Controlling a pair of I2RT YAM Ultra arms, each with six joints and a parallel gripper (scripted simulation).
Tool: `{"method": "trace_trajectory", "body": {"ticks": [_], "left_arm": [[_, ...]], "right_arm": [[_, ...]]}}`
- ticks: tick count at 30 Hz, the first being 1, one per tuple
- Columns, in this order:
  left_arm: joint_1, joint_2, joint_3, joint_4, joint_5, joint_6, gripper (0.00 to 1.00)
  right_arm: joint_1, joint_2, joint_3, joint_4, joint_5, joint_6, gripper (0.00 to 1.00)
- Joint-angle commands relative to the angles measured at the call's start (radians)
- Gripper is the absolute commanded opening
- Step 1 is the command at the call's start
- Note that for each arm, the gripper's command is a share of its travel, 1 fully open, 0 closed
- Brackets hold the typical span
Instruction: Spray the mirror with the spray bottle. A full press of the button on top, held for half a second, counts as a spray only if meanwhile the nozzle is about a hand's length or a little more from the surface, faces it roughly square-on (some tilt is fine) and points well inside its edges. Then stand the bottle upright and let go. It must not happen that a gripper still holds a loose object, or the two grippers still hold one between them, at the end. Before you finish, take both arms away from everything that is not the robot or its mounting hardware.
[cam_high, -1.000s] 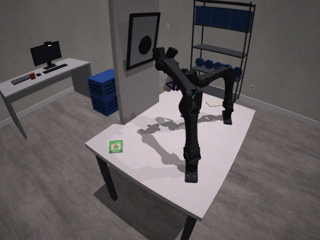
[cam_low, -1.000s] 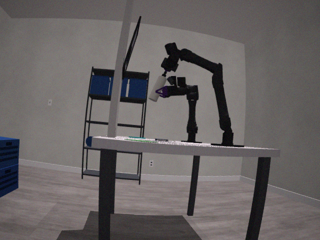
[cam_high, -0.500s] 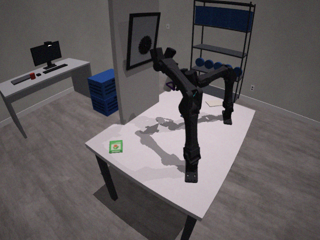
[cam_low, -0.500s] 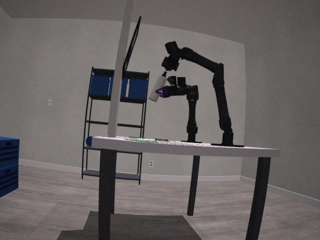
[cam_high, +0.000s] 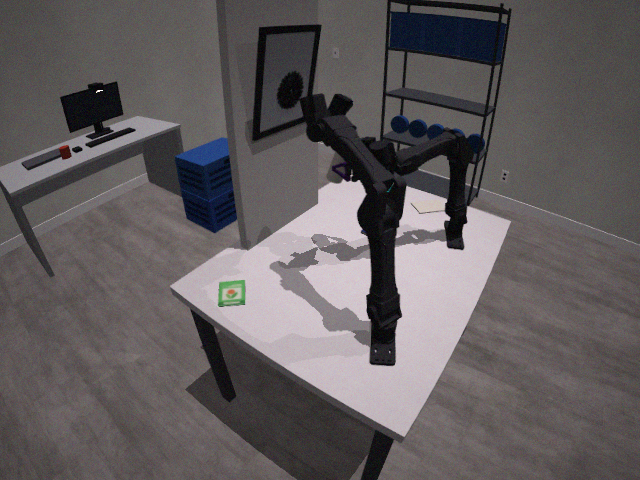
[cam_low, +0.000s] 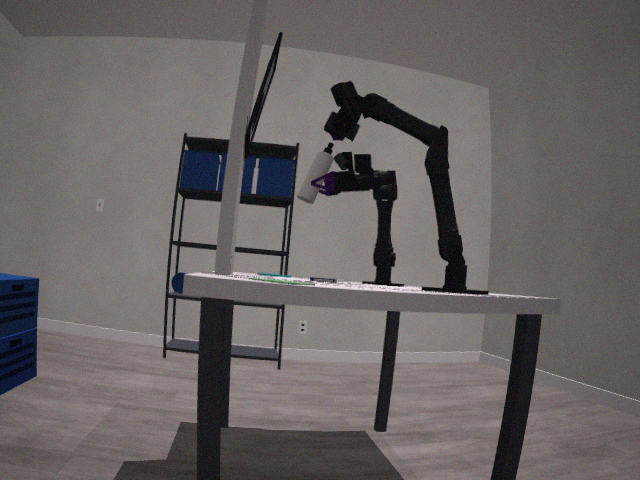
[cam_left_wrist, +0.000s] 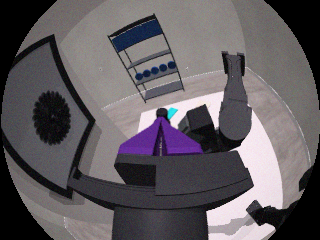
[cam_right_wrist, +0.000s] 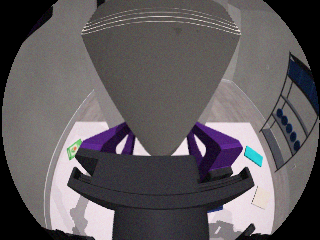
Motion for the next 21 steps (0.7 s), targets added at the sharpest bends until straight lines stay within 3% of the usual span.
{"method": "trace_trajectory", "body": {"ticks": [1,21], "left_arm": [[0.016,-0.044,0.028,0.025,-0.009,-0.014,0.0],[0.2,-0.196,-0.265,0.236,-0.287,-0.199,0.0]], "right_arm": [[0.003,-0.043,0.037,0.04,0.015,0.002,0.0],[0.003,-0.043,0.037,0.04,0.015,0.002,0.0]]}}
